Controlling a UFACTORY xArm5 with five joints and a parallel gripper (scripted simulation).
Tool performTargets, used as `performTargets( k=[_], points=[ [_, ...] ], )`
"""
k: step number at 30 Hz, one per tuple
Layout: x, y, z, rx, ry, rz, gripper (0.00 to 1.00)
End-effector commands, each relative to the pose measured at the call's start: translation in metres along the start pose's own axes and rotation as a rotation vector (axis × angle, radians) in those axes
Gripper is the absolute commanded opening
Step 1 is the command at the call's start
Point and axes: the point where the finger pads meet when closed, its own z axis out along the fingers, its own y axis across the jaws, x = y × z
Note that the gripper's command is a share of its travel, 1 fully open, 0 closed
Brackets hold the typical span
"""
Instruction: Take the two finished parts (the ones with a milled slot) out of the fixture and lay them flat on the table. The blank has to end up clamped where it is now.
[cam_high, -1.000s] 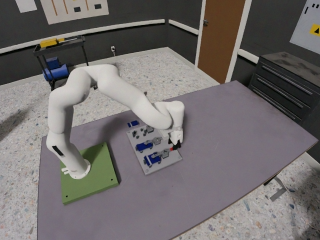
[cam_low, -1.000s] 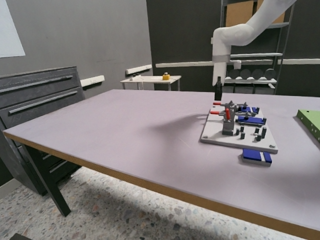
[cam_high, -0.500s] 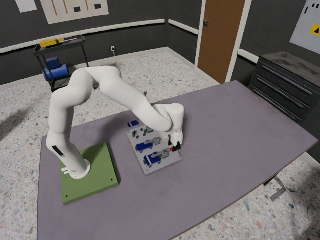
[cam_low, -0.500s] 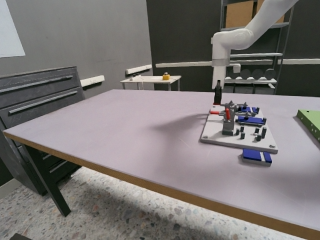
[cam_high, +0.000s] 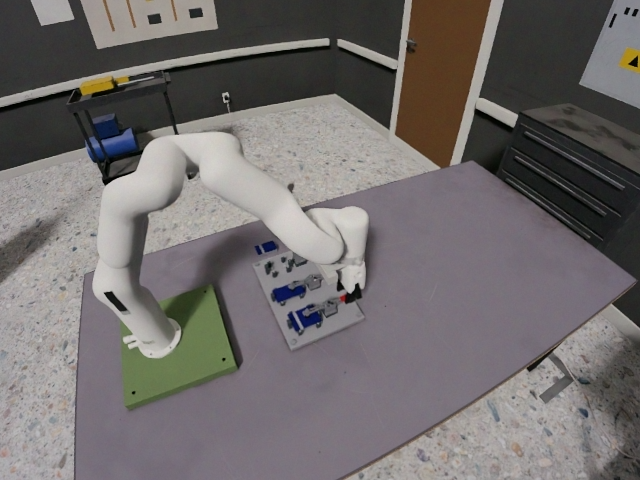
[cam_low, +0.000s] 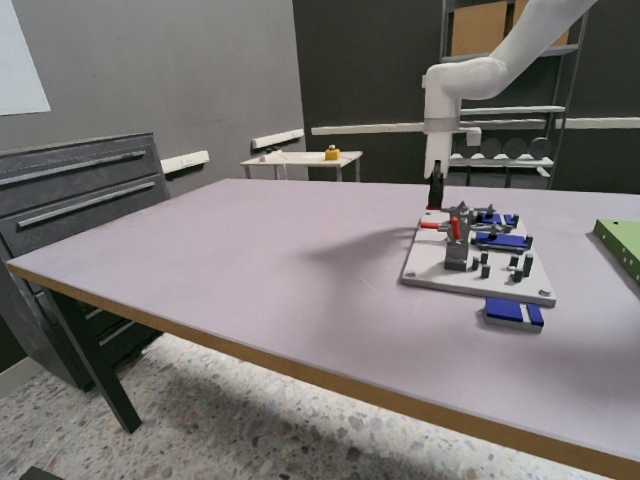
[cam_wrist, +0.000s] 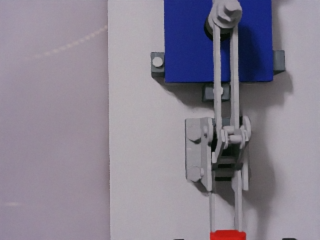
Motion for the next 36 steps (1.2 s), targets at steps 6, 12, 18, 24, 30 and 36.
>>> performTargets(
  k=[6, 12, 18, 24, 30, 36],
  points=[
    [-0.002, 0.000, -0.002, 0.001, -0.005, 0.000, 0.48],
    [-0.002, 0.000, 0.005, 0.001, -0.005, 0.000, 0.48],
    [-0.003, -0.001, 0.017, 0.001, -0.005, 0.000, 0.48],
    [-0.003, -0.001, 0.023, 0.001, -0.005, 0.000, 0.48],
    [-0.003, -0.001, 0.024, 0.001, -0.005, 0.000, 0.48],
    [-0.003, -0.001, 0.024, 0.001, -0.005, 0.000, 0.48]
  ],
)
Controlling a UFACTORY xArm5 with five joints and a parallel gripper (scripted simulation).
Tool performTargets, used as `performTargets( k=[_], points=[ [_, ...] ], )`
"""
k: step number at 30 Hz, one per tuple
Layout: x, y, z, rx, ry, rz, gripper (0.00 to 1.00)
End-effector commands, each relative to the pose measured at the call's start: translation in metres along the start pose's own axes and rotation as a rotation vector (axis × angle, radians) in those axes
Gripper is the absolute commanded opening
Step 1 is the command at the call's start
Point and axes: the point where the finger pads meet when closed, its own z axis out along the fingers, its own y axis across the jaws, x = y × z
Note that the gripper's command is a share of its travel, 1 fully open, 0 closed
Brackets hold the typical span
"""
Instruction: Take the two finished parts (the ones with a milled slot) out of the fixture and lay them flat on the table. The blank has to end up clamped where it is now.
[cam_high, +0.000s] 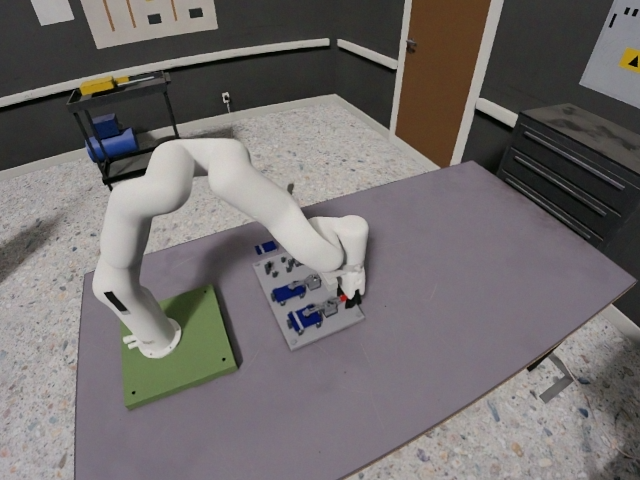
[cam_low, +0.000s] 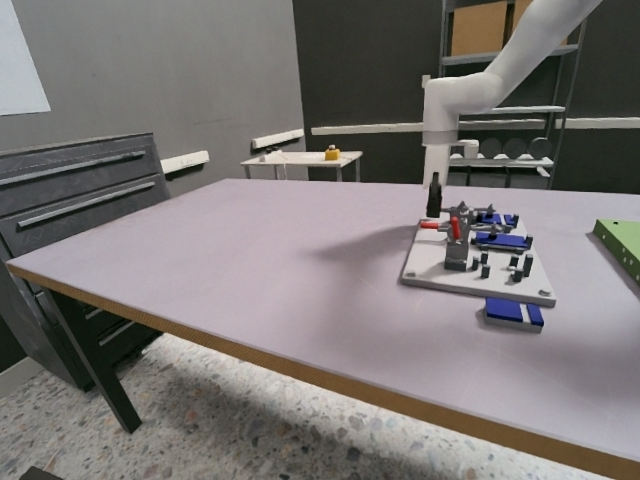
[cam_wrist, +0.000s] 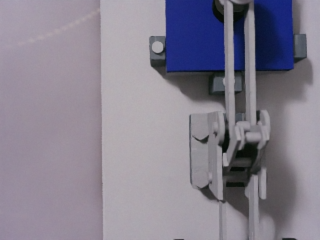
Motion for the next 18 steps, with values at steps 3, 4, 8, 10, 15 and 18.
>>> performTargets(
  k=[3, 4, 8, 10, 15, 18],
  points=[
    [-0.0016, -0.0003, -0.0019, 0.001, -0.005, 0.000, 0.48],
    [-0.0016, -0.0003, -0.0019, 0.001, -0.005, 0.000, 0.48],
    [-0.0016, -0.0003, -0.0019, 0.001, -0.005, 0.000, 0.00],
    [-0.0016, -0.0003, -0.0020, 0.001, -0.005, 0.000, 0.00],
    [-0.0016, -0.0003, -0.0020, 0.001, -0.005, 0.000, 0.00],
    [-0.0016, -0.0003, -0.0020, 0.001, -0.005, 0.000, 0.00]
  ],
)
